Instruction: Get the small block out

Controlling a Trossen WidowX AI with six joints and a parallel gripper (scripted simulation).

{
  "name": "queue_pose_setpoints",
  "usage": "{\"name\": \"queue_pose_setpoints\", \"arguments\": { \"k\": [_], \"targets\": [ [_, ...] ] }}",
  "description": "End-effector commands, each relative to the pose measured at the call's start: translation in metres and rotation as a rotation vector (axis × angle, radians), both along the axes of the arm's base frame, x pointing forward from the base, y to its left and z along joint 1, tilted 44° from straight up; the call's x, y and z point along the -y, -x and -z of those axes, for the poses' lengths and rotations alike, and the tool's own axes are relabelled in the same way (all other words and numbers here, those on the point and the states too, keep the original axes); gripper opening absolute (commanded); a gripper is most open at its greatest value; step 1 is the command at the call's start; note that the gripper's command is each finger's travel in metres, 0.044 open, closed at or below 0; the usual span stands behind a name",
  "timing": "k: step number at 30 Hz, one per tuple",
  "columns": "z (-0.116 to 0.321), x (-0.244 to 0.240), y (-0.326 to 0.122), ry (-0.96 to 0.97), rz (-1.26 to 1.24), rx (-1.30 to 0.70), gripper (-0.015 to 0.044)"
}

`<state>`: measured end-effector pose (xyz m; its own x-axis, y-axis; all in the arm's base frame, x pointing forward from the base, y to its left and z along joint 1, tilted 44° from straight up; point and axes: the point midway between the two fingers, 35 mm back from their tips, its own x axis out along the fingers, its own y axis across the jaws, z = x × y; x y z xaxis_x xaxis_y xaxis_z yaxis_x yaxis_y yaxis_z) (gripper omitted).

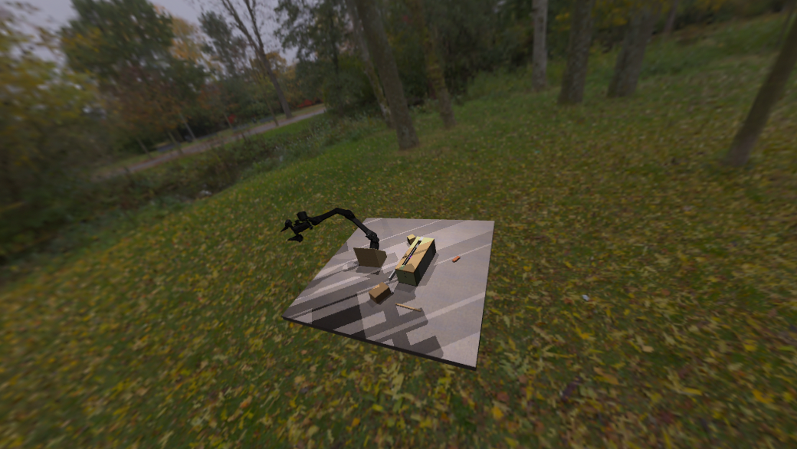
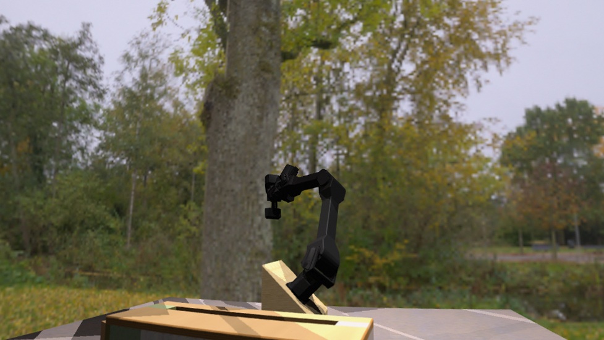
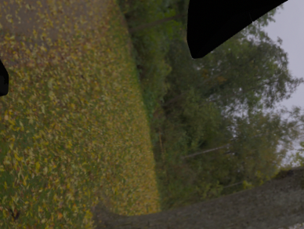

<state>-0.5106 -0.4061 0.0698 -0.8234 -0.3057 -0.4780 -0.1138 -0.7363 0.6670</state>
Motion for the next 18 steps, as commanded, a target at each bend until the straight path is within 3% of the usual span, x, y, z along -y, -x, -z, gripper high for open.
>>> {"name": "queue_pose_setpoints", "arguments": {
  "k": [1,9,18],
  "targets": [
    [0.000,0.002,-0.002,-0.007,-0.008,0.000,0.0400],
    [0.009,0.074,-0.105,-0.277,-0.379,-0.005,0.0400],
    [0.019,0.133,-0.259,-0.585,-0.905,-0.083,0.0400]
  ]
}}
